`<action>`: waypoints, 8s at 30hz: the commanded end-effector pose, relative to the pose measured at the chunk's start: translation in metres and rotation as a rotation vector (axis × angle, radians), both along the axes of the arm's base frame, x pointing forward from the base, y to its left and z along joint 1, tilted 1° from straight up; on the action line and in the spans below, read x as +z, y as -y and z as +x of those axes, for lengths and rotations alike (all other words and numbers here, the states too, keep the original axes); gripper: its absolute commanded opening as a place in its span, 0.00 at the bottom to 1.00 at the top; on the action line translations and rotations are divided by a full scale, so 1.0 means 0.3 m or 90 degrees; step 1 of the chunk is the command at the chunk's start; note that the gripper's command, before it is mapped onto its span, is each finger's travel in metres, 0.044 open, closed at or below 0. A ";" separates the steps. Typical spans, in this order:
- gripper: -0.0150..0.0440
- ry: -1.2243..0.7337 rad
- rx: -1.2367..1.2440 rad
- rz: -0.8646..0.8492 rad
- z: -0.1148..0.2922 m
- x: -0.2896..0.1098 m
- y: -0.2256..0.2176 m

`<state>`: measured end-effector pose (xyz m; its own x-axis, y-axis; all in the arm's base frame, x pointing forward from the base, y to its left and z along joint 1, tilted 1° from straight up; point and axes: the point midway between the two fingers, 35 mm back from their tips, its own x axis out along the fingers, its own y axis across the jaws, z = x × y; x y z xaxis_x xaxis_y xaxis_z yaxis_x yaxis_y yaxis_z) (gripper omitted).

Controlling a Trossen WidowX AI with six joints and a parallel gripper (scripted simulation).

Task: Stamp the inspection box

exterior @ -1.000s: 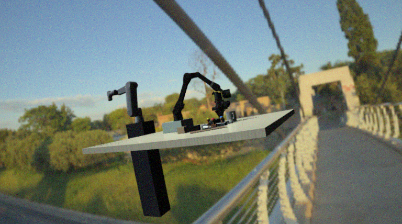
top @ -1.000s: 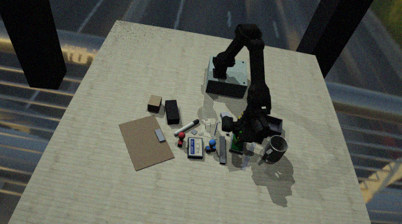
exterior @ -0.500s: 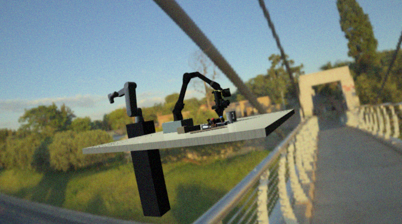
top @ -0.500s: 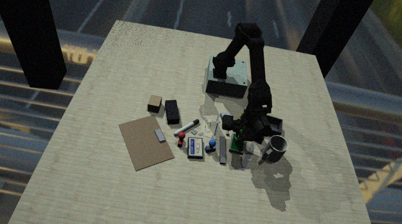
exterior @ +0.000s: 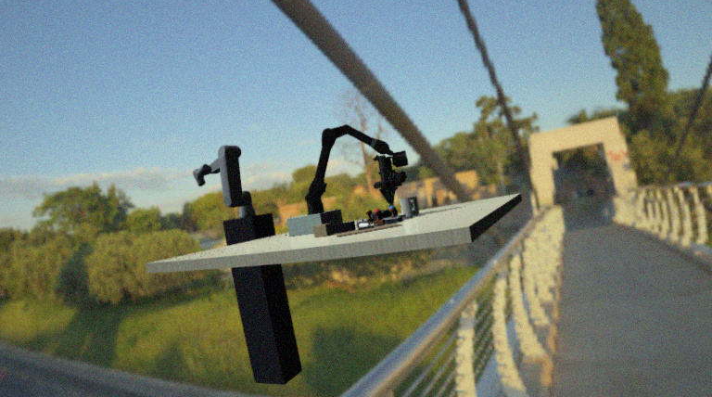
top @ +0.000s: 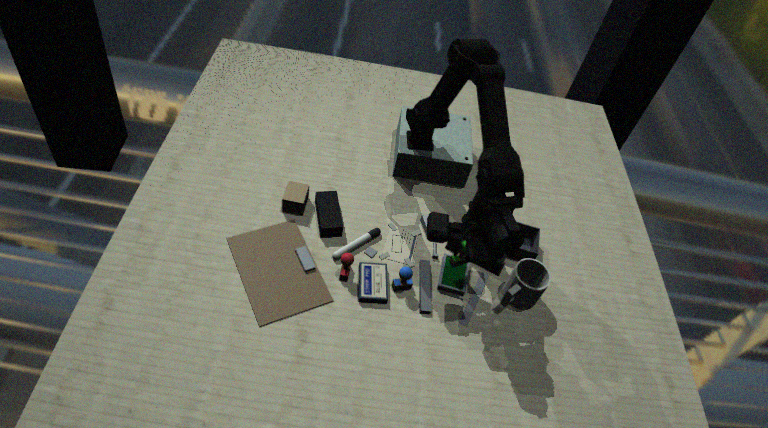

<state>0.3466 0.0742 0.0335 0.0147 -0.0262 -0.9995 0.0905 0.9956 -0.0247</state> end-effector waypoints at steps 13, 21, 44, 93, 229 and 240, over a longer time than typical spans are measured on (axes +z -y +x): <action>0.25 0.010 0.023 0.000 0.001 0.064 0.016; 0.25 0.008 0.151 -0.003 -0.033 0.069 0.109; 0.25 0.002 0.520 -0.015 -0.175 0.065 0.336; 0.25 -0.003 0.688 -0.023 -0.247 -0.023 0.420; 0.25 -0.004 0.687 -0.023 -0.250 -0.171 0.421; 0.25 -0.004 0.687 -0.023 -0.250 -0.154 0.421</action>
